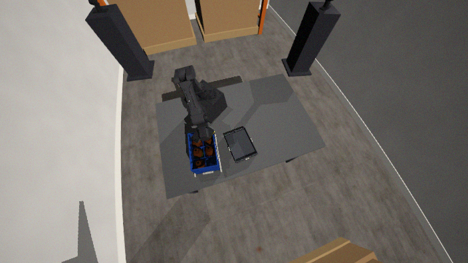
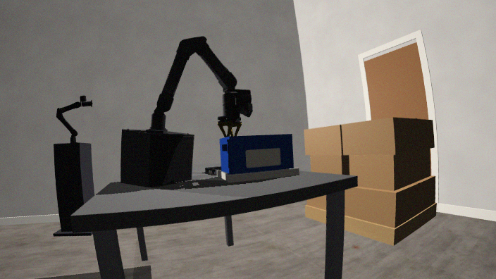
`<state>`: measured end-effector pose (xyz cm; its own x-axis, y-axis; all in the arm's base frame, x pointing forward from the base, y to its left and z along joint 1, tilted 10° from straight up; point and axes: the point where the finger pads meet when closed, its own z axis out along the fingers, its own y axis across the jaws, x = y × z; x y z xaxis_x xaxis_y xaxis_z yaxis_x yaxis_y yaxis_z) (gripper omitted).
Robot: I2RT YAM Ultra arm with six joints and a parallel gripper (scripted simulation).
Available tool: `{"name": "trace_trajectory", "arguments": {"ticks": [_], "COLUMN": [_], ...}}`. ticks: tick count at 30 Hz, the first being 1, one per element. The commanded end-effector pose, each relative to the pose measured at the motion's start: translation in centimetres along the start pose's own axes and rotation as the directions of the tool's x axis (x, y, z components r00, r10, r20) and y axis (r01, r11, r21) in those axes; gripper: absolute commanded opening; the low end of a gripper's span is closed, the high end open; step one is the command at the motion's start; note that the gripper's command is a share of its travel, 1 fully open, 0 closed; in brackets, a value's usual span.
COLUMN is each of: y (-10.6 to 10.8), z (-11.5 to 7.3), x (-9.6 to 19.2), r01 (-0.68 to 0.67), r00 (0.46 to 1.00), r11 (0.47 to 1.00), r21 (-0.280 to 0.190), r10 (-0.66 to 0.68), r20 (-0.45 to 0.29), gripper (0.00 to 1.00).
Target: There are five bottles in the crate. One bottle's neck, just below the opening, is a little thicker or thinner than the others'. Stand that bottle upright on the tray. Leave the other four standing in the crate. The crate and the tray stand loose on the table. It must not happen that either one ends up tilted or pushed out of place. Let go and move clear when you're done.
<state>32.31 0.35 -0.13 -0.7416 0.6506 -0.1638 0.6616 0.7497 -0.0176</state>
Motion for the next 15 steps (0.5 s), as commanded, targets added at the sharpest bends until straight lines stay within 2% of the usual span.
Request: {"name": "trace_trajectory", "arguments": {"ticks": [1, 10, 15], "y": [1.1, 0.9, 0.9], "z": [-3.1, -5.8, -6.4], "x": [-0.8, -0.7, -0.7], "r01": [0.001, 0.001, 0.001], "r00": [0.999, 0.999, 0.999], "r11": [1.0, 1.0, 1.0], "r21": [-0.03, -0.029, -0.028], "r10": [0.0, 0.0, 0.0], "r20": [0.032, 0.033, 0.034], "gripper": [0.61, 0.61, 0.61]}}
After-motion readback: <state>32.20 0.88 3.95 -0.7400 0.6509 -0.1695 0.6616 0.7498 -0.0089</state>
